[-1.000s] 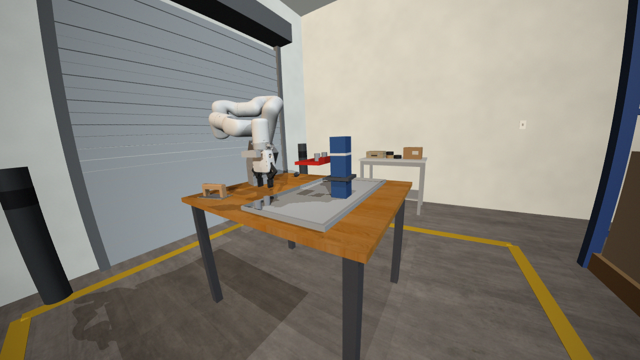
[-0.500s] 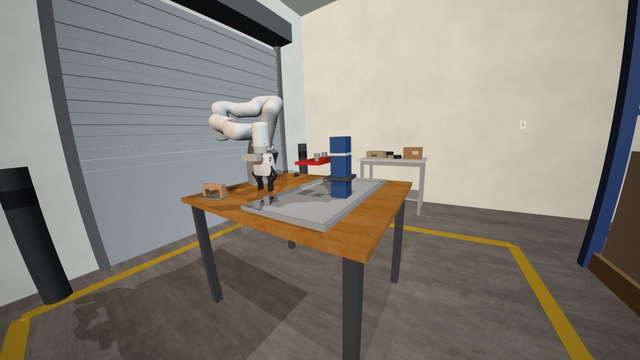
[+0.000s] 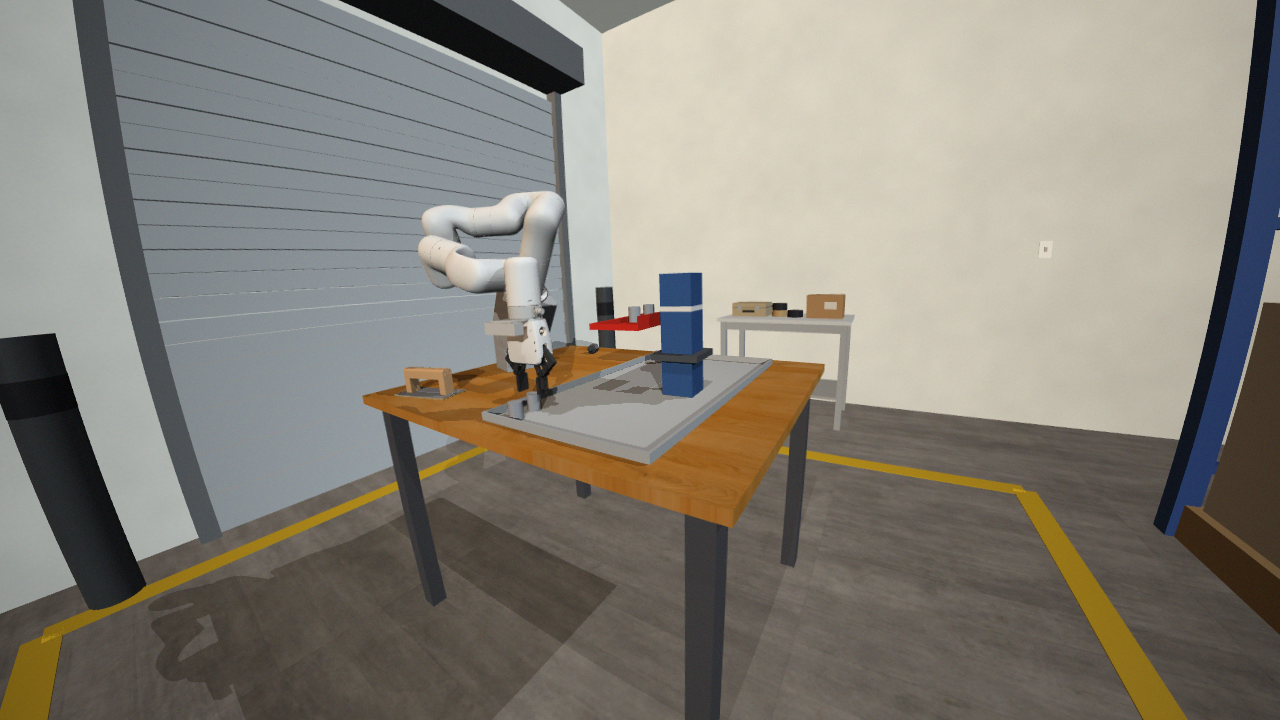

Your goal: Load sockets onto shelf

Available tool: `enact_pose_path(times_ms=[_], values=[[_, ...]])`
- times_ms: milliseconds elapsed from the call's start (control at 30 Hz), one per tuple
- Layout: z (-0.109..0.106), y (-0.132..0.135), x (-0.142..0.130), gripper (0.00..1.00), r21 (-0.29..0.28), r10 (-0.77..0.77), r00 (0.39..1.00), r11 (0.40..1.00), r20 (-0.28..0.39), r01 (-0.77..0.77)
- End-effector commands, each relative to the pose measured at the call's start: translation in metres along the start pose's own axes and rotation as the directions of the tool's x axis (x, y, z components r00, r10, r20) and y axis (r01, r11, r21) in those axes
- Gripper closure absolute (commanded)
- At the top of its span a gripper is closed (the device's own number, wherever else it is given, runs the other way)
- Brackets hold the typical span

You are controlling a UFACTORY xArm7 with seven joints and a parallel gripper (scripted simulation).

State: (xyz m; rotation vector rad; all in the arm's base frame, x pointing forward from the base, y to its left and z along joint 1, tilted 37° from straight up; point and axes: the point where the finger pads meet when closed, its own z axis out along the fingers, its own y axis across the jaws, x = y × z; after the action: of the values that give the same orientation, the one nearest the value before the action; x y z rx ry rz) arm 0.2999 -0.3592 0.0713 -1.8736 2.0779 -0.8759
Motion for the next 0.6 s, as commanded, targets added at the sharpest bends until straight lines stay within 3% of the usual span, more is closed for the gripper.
enact_pose_path(times_ms=[0, 567], values=[[0.002, -0.001, 0.001, 0.39, 0.002, -0.001, 1.0, 1.0, -0.003, 0.001], [0.019, -0.001, 0.001, 0.39, 0.002, -0.001, 1.0, 1.0, -0.003, 0.001]])
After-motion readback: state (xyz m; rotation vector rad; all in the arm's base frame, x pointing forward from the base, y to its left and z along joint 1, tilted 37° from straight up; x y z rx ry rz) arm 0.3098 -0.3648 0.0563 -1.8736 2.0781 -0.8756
